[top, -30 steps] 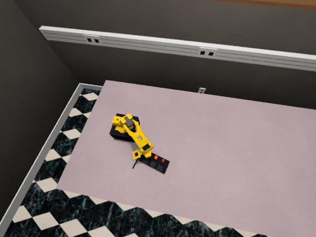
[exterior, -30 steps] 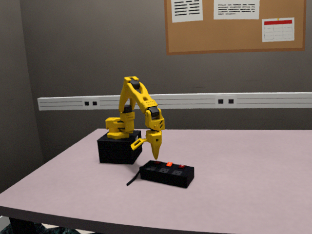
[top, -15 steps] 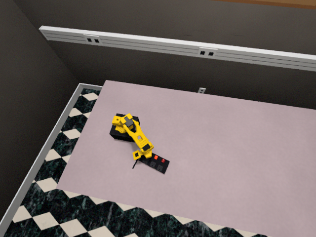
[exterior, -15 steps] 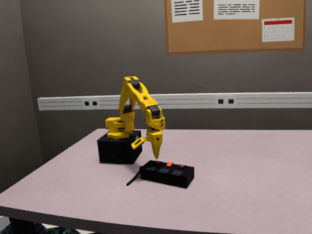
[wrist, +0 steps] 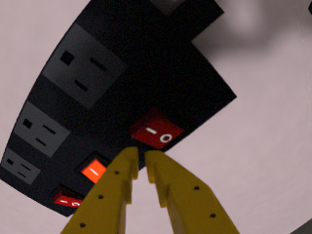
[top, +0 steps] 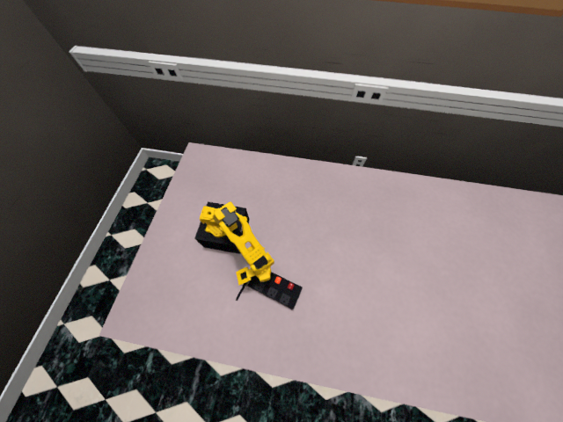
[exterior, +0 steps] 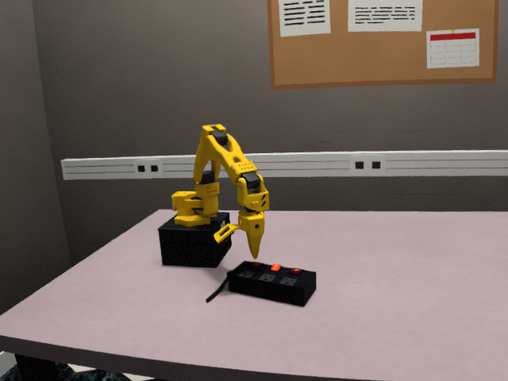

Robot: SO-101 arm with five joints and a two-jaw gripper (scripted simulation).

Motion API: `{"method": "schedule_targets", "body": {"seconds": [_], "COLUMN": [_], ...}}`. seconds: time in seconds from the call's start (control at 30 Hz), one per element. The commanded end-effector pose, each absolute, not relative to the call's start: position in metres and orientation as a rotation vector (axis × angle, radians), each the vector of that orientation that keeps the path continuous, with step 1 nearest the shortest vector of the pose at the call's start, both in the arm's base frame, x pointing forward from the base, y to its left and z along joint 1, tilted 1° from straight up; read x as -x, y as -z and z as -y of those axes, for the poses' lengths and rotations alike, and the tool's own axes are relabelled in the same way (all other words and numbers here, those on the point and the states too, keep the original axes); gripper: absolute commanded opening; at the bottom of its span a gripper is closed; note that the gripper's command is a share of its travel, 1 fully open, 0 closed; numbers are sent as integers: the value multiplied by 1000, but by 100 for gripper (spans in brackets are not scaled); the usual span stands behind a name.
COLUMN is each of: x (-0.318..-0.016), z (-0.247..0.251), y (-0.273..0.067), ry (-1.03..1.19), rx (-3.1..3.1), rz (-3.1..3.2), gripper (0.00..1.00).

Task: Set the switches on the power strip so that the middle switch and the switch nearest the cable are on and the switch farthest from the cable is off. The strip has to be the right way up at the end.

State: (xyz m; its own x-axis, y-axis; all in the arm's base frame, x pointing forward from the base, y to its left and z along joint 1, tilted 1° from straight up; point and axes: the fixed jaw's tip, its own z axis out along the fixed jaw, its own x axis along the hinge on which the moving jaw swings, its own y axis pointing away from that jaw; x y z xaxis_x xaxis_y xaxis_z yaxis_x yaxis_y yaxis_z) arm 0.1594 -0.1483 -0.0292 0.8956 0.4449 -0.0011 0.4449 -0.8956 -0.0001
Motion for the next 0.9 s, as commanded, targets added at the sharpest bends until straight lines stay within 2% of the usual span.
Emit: {"method": "schedule_targets", "body": {"seconds": [0.0, 0.87], "x": [-161, -161], "z": [149, 149], "y": [27, 35], "ry": [-9, -9], "rx": [-3048, -3048], "rz": [-726, -726], "gripper": [0, 0]}}
